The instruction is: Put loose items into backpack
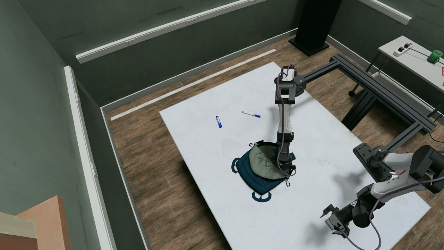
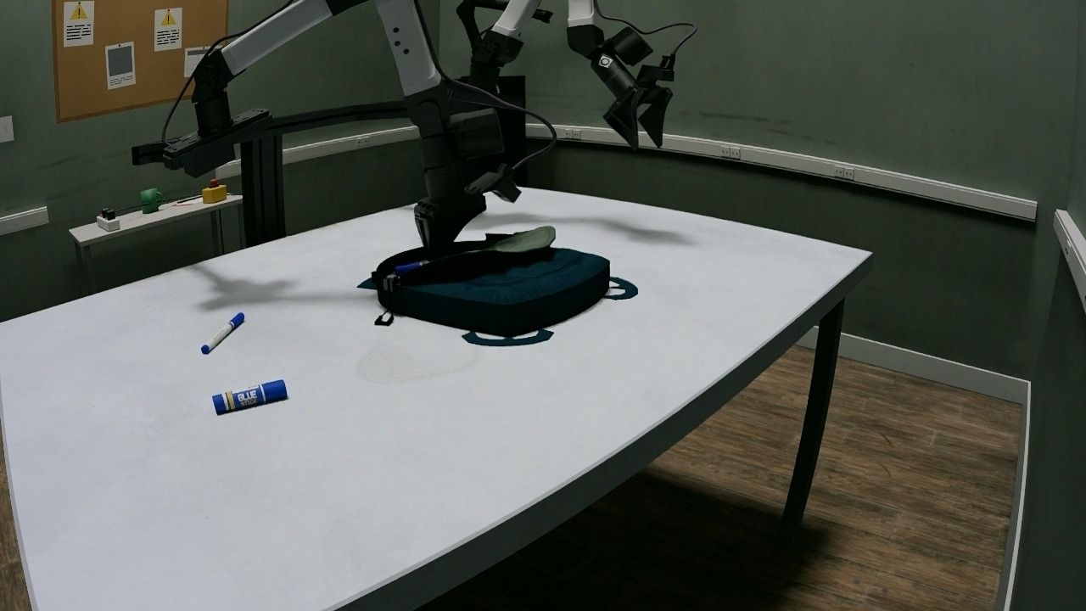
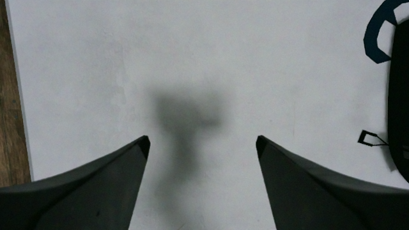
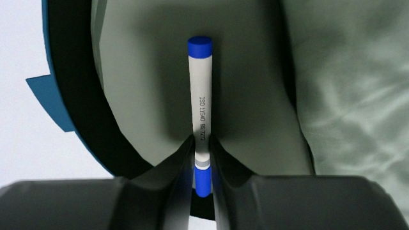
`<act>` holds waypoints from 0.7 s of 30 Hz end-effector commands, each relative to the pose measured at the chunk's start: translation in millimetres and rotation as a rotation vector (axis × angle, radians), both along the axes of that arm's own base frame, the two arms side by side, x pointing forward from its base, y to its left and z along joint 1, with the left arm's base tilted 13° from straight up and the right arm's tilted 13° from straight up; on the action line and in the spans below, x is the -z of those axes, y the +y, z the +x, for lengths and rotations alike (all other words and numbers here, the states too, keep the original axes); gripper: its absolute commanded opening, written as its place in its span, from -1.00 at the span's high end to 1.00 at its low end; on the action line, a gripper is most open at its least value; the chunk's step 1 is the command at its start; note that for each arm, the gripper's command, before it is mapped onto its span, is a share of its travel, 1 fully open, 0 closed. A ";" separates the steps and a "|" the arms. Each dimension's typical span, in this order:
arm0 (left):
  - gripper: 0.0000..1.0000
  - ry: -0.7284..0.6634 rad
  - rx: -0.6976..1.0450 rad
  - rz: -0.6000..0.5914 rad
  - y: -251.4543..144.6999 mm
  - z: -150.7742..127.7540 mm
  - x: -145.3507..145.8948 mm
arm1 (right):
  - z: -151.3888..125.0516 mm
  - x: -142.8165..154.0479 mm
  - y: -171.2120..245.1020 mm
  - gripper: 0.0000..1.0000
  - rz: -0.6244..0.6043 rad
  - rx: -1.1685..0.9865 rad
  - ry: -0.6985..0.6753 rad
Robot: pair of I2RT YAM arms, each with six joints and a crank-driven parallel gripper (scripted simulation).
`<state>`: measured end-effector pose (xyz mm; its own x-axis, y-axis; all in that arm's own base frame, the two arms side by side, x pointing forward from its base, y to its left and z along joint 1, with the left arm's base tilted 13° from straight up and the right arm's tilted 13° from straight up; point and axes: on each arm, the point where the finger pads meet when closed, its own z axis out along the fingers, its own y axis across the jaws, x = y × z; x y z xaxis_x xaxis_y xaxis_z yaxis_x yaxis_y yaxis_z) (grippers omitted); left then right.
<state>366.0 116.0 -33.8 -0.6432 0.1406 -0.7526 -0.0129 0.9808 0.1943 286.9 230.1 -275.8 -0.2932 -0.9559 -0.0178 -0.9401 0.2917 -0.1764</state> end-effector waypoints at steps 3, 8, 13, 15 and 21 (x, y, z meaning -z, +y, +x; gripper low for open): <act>-0.80 -0.014 0.005 0.002 -1.1 3.5 -4.2 | 2.2 -2.9 5.3 0.87 0.011 -0.006 -0.009; -0.80 -0.014 0.005 0.002 -1.1 3.5 -4.2 | 2.2 -2.9 5.3 0.65 0.011 -0.006 -0.009; -0.80 -0.014 0.005 0.002 -1.1 3.5 -4.2 | 2.3 -2.9 5.3 0.65 0.011 -0.006 -0.009; -0.80 -0.014 0.005 0.002 -1.1 3.5 -4.2 | 2.3 -2.9 5.3 0.65 0.011 -0.006 -0.009; -0.80 -0.014 0.005 0.002 -1.1 3.5 -4.2 | 2.2 -2.9 5.3 0.65 0.011 -0.006 -0.009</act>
